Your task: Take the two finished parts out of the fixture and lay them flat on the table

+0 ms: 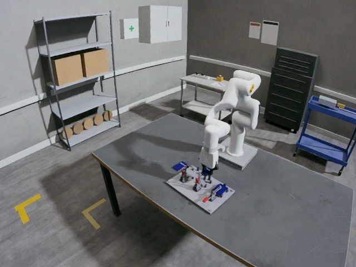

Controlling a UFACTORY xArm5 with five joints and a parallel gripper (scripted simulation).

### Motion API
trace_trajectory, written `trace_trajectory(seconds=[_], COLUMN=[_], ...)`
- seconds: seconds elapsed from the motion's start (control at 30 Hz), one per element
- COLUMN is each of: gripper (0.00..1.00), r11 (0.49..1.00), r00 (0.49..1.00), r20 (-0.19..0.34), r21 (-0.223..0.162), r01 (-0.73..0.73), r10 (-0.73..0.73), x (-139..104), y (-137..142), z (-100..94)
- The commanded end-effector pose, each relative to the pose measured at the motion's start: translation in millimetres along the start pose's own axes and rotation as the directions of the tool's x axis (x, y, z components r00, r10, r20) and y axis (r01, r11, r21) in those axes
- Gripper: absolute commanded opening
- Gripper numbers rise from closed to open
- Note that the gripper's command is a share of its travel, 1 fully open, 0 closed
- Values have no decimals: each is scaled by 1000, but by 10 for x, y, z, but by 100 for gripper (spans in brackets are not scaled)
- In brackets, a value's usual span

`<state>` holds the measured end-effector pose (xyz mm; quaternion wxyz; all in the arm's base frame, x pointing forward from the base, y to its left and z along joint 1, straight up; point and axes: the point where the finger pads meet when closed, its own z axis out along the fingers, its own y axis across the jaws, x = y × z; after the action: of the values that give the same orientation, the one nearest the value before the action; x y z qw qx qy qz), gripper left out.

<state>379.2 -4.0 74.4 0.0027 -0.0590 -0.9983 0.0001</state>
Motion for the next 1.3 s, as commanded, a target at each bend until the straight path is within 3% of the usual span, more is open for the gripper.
trace_trajectory(seconds=[0.0, 0.5, 0.93, 1.27], gripper=[0, 0, 0, 0], r11=[1000, 1000, 1000, 1000], r00=[1000, 1000, 1000, 1000], r20=[3, 3, 3, 3], r21=[0, 0, 0, 1], r01=[0, 0, 0, 0], r10=[0, 0, 0, 0], x=[-12, -12, -12, -13], y=[29, 278, 666, 1113], z=[-10, -10, -8, -7])
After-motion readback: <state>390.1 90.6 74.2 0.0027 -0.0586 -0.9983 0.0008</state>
